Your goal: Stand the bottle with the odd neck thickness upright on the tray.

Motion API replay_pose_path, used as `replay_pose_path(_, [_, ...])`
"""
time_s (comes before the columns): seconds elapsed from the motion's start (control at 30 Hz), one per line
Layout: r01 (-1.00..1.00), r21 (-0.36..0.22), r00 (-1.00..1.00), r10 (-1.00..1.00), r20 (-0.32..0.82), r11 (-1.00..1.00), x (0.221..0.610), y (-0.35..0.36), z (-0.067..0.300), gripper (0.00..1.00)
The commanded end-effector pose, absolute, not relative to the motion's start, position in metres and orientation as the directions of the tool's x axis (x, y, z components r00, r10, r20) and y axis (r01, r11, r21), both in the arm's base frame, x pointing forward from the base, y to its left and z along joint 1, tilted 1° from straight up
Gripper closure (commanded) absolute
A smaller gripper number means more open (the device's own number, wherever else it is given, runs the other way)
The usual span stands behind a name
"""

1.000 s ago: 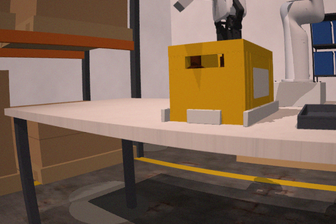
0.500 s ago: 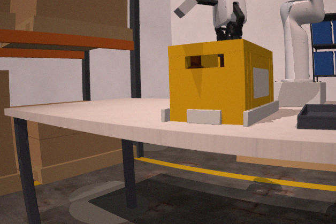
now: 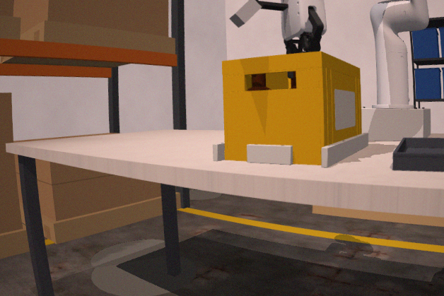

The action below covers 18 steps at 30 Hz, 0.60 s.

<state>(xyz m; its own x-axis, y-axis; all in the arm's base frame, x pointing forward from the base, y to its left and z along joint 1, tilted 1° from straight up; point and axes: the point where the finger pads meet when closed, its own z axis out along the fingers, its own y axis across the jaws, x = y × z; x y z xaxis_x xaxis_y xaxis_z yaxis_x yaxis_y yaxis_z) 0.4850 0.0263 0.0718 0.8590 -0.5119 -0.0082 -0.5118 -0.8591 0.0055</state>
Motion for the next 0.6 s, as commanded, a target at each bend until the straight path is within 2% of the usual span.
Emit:
replay_pose_path(0.0, [-0.512, 0.003, 0.859, -0.512, -0.005, -0.859, 0.4863, 0.0264, 0.0731, 0.35])
replay_pose_path(0.4, [-0.512, 0.003, 0.859, -0.512, -0.005, -0.859, 0.4863, 0.0264, 0.0731, 0.35])
replay_pose_path(0.43, [-0.512, 0.003, 0.859, -0.512, -0.005, -0.859, 0.4863, 0.0264, 0.0731, 1.0])
replay_pose_path(0.57, [-0.512, 0.003, 0.859, -0.512, -0.005, -0.859, 0.4863, 0.0264, 0.0731, 1.0])
